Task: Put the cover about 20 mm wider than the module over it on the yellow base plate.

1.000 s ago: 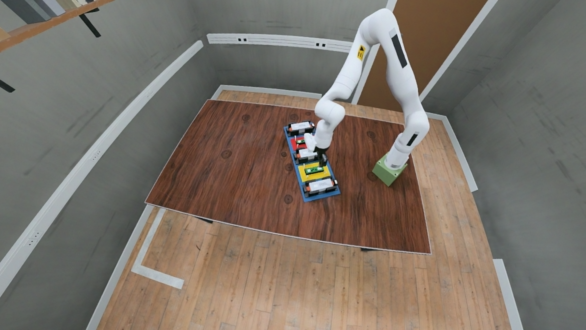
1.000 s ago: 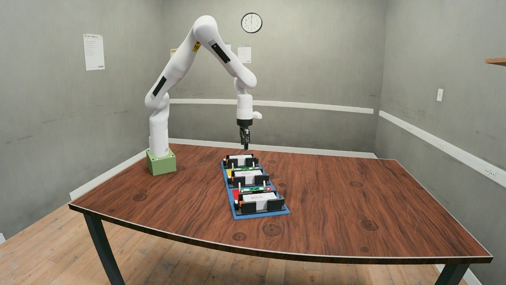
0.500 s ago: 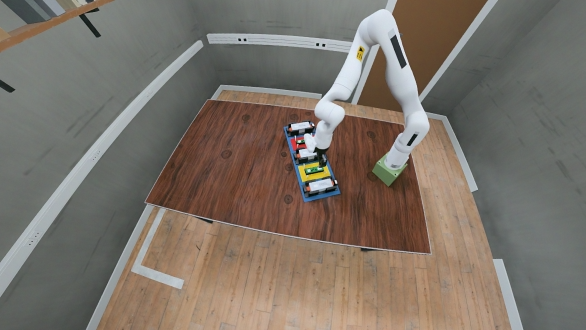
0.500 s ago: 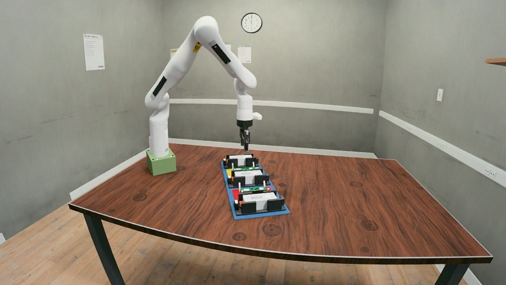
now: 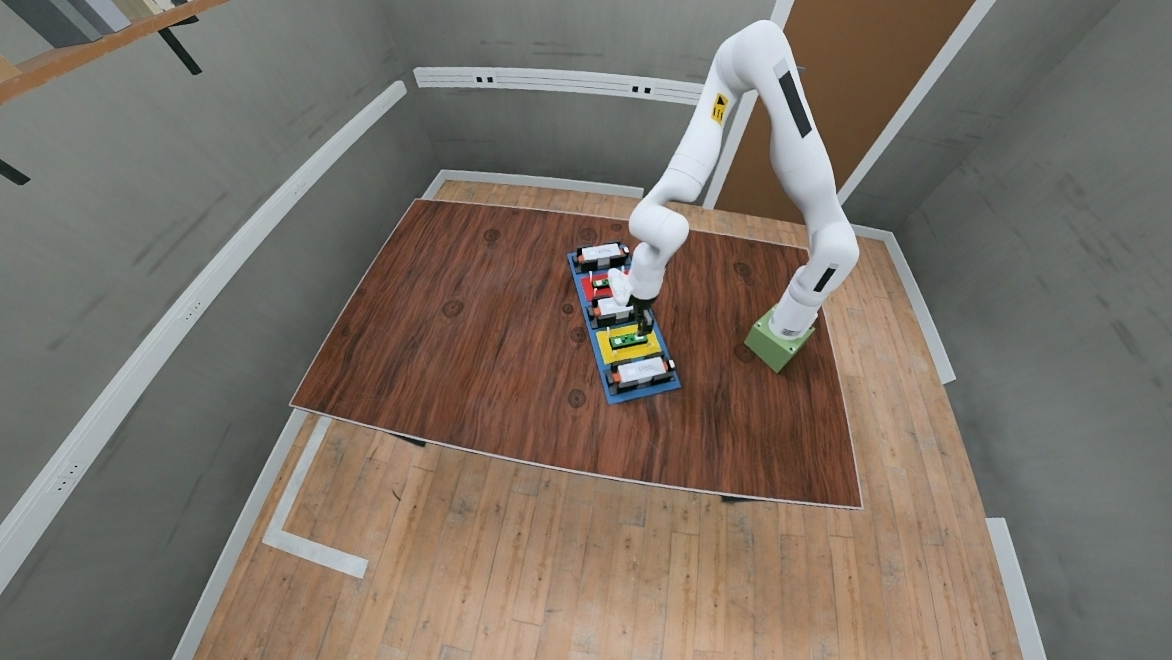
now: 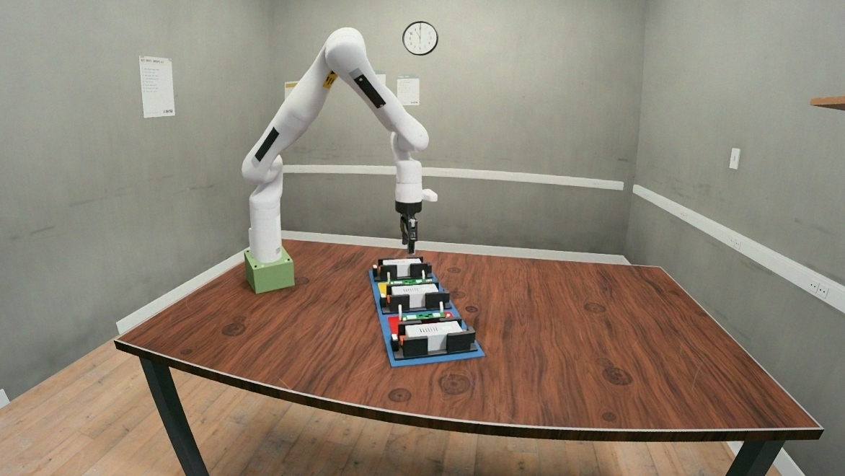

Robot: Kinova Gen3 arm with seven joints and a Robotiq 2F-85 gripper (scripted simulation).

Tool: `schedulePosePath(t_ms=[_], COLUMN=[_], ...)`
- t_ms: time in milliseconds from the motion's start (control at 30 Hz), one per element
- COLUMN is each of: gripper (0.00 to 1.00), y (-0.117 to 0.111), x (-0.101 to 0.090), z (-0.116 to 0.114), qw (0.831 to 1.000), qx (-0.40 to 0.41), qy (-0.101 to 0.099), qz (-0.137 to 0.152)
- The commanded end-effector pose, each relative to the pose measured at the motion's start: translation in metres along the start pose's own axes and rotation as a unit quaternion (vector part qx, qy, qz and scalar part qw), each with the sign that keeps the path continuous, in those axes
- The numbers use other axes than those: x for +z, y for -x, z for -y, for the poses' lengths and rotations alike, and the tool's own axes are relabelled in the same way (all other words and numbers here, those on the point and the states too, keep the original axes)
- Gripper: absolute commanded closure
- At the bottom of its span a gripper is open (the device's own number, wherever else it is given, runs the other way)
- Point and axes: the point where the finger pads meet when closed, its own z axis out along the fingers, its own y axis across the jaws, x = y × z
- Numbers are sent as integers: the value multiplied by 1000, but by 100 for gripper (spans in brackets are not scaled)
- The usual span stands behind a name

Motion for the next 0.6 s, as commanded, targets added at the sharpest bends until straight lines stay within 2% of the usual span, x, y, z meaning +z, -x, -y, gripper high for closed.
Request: schedulePosePath(t_ms=[0,567], gripper=[0,0], y=[-1,0], x=[0,2], z=[0,0], qw=[1000,1000], qx=[0,0], qy=[0,0], qz=[-1,-1])
